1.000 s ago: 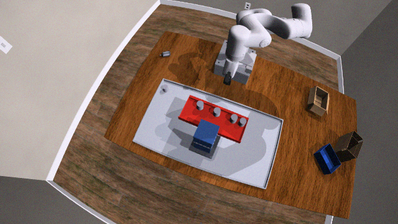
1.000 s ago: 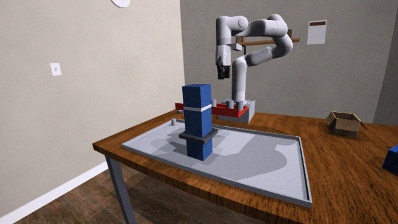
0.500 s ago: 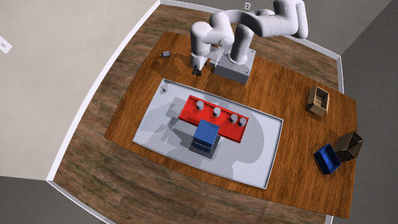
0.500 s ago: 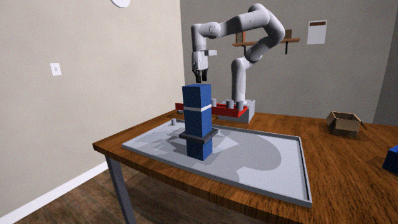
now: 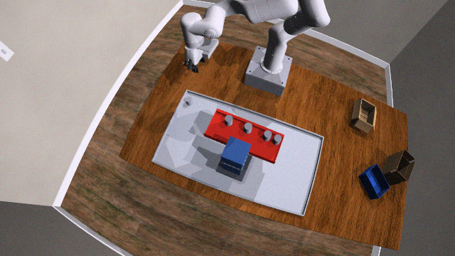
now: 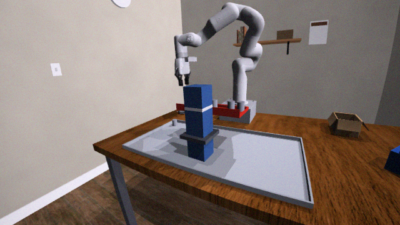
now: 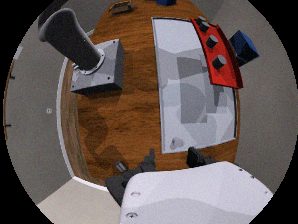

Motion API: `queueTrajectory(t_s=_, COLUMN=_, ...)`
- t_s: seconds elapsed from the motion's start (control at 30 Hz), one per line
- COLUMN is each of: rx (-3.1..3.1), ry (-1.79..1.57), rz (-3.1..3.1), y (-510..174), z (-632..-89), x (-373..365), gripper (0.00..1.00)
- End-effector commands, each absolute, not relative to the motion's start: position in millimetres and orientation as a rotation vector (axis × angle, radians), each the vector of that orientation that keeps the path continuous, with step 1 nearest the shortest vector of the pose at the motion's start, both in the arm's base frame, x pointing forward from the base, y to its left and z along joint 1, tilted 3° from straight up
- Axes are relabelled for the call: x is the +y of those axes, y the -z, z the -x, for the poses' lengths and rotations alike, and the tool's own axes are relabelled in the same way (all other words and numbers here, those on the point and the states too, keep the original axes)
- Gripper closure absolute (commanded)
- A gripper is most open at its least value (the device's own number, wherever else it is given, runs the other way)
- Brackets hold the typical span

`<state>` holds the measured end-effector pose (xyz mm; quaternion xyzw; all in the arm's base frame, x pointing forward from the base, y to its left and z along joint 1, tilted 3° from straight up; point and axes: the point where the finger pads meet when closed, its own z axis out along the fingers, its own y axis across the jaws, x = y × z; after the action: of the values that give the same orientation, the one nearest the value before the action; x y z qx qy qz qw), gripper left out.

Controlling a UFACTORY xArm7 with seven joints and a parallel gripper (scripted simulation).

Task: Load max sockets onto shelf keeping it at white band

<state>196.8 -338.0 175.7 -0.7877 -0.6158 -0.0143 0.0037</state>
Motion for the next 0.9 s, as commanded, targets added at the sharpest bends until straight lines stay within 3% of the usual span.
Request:
queueTrajectory(t_s=0.0, rx=-1.963, ry=0.083, rz=2.463, y=-162.7, z=-183.9, x=-379.7, gripper=0.39)
queueTrajectory(t_s=0.87, rx=-1.969, ry=0.090, rz=2.467, y=-143.0, z=-190.2, x=-387.4, gripper=0.39)
